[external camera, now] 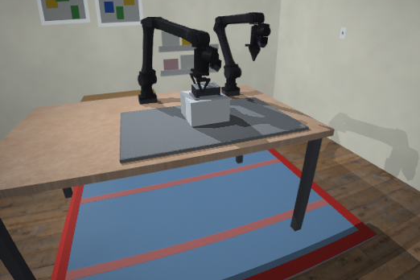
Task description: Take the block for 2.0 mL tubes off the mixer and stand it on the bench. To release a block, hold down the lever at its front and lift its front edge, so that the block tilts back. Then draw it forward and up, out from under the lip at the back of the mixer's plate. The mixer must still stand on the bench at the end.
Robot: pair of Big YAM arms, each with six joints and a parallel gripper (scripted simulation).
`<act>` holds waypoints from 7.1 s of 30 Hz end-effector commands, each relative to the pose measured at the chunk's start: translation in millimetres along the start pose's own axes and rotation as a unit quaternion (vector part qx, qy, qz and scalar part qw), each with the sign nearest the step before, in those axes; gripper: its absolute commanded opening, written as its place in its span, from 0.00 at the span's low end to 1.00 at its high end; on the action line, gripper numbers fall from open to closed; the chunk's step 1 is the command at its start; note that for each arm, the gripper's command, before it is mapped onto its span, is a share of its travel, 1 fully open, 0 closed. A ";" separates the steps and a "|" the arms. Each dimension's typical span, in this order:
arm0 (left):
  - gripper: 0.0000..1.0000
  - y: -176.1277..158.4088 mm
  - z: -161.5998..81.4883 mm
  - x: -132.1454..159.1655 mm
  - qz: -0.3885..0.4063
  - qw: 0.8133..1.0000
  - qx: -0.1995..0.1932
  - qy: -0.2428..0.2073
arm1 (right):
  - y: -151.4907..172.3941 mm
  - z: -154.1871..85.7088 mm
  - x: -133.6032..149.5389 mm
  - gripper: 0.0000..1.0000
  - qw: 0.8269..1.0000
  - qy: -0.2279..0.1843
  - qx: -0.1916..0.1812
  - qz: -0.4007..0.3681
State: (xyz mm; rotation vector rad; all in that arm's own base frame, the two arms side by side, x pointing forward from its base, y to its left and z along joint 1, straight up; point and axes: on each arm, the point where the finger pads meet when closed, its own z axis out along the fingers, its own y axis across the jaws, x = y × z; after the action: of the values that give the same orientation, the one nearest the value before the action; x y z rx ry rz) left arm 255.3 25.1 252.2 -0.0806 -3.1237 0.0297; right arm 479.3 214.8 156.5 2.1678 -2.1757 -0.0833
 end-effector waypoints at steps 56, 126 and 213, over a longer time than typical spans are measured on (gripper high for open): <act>0.00 0.6 -18.3 -10.8 0.003 1.000 -0.005 -0.028 | -7.6 -33.8 -5.0 0.00 0.999 -0.017 0.028 -0.018; 0.00 1.1 -17.7 -8.4 0.001 1.000 -0.006 -0.027 | 16.5 -19.0 -8.7 0.00 1.000 -0.007 0.009 -0.012; 0.00 1.1 -16.9 -5.5 -0.002 1.000 -0.005 -0.026 | -3.3 -48.5 -18.4 0.00 0.999 -0.025 0.042 -0.024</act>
State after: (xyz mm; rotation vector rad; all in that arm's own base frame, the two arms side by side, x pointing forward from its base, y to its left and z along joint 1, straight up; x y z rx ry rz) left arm 255.3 25.1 252.2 -0.0806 -3.1237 0.0297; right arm 476.6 214.8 157.0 2.1681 -2.1732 -0.0827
